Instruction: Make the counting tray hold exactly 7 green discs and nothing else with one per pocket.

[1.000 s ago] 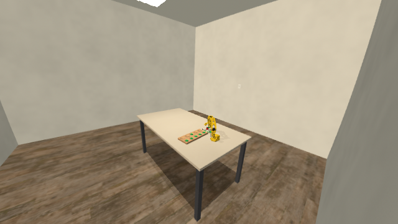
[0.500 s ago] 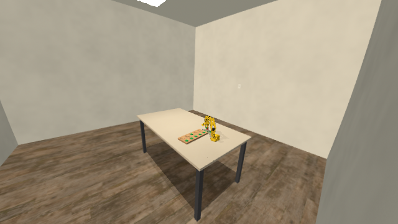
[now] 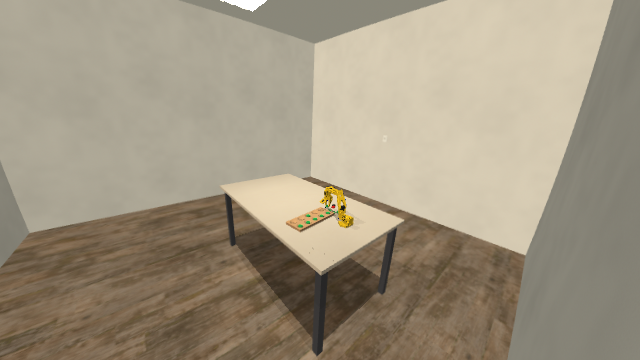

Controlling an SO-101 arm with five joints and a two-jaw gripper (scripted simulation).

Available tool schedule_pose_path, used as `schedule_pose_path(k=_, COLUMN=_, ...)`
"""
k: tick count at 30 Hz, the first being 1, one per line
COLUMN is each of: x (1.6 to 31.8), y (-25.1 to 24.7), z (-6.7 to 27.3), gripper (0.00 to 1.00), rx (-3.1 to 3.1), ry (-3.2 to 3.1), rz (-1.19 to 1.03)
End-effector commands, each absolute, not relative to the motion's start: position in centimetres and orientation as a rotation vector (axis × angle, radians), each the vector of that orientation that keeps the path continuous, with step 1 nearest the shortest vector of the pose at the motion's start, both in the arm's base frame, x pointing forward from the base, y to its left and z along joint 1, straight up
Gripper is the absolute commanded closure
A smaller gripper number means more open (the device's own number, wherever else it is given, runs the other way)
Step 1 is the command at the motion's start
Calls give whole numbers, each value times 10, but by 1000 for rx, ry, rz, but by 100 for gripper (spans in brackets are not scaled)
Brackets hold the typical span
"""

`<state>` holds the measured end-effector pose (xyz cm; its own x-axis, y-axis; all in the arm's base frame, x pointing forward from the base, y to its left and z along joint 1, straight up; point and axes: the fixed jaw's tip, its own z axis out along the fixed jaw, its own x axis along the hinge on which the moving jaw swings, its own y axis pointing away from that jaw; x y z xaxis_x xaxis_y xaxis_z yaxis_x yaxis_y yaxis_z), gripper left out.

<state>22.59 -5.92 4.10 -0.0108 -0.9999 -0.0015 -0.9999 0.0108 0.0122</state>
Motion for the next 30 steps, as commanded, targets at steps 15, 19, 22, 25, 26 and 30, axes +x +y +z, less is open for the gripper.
schedule_pose_path(k=15, x=241, y=-17, z=58, gripper=100, rx=2437, ry=-2058, rz=106)
schedule_pose_path(k=19, x=241, y=-10, z=58, gripper=100, rx=2469, ry=-2021, rz=105)
schedule_pose_path(k=22, x=241, y=-6, z=58, gripper=100, rx=2488, ry=-1998, rz=104)
schedule_pose_path(k=25, x=241, y=-2, z=58, gripper=100, rx=2503, ry=-1980, rz=104)
schedule_pose_path(k=26, x=241, y=-2, z=58, gripper=100, rx=2503, ry=-1980, rz=104)
schedule_pose_path(k=30, x=241, y=1, z=58, gripper=100, rx=2515, ry=-1966, rz=103)
